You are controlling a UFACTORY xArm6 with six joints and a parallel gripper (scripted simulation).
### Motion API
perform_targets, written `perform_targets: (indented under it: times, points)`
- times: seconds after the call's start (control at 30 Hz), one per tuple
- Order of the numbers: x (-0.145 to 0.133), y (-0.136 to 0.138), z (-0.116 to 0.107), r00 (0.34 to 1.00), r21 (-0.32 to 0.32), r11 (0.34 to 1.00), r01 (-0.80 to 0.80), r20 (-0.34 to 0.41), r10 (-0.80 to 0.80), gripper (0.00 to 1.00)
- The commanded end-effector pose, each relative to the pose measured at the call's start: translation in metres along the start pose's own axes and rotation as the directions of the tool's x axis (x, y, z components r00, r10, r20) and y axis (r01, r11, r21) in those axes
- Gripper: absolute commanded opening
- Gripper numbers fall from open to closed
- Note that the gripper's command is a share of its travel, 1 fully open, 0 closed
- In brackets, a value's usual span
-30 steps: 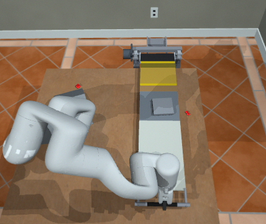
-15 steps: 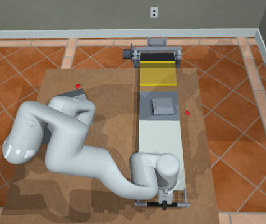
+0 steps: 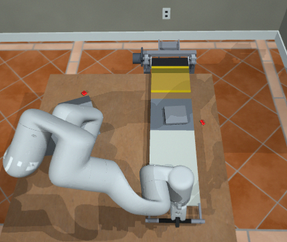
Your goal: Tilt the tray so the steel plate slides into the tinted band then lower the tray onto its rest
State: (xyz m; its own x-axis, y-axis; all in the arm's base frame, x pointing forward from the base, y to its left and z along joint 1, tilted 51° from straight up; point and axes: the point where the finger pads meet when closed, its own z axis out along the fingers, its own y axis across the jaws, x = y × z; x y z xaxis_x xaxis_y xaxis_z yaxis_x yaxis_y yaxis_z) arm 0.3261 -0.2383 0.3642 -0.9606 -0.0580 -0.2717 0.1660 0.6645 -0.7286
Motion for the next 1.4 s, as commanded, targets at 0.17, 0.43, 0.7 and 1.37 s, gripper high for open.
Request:
perform_targets:
  times: [0.17,0.43,0.7,1.37]
  points:
    - [-0.001,-0.001,0.002,1.0,0.001,1.0,-0.001,0.003,0.001,0.41]
    - [-0.001,-0.001,0.01,1.0,0.001,1.0,-0.002,0.003,0.002,0.41]
    - [-0.001,-0.001,0.018,1.0,0.001,1.0,-0.002,0.003,0.002,0.41]
    - [-0.001,-0.001,0.043,1.0,0.001,1.0,-0.002,0.003,0.002,0.41]
